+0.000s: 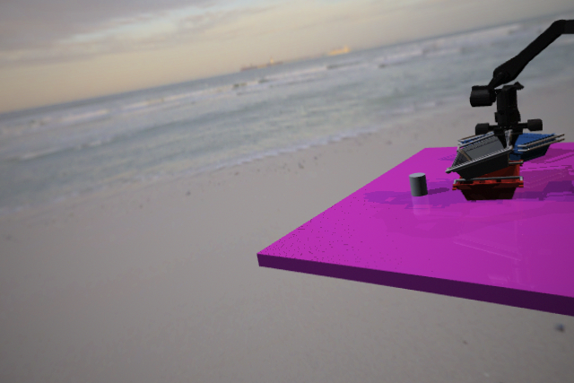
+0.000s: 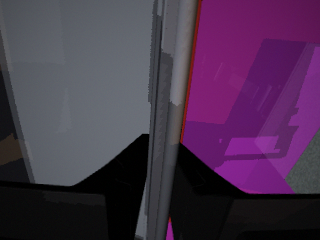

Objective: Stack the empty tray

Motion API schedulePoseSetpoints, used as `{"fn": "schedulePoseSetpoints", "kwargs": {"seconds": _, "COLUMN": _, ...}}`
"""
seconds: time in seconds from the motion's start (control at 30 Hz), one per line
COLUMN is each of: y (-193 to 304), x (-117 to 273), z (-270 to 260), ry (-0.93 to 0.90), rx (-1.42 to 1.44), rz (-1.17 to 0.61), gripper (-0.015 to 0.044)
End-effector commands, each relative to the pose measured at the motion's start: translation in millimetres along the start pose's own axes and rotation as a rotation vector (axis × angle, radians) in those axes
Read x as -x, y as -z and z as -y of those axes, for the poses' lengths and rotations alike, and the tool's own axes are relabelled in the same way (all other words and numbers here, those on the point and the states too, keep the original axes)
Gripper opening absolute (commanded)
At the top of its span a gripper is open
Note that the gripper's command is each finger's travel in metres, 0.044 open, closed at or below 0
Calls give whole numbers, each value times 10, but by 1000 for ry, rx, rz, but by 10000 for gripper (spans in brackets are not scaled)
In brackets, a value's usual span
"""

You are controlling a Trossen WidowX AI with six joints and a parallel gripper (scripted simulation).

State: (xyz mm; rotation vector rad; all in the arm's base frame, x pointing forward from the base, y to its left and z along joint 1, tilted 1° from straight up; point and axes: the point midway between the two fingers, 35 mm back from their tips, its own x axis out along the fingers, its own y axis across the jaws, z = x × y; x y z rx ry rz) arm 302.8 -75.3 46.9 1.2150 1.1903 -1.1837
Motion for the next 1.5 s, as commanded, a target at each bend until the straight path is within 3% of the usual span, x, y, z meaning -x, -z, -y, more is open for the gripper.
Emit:
{"fn": "schedulePoseSetpoints", "kwargs": {"seconds": 0.0, "y": -4, "x": -43, "z": 37, "ry": 20, "rx": 1, "rz": 3, "gripper": 0}}
{"fn": "schedulePoseSetpoints", "kwargs": {"seconds": 1.47, "y": -5, "x": -123, "z": 73, "ry": 20, "rx": 1, "rz": 3, "gripper": 0}}
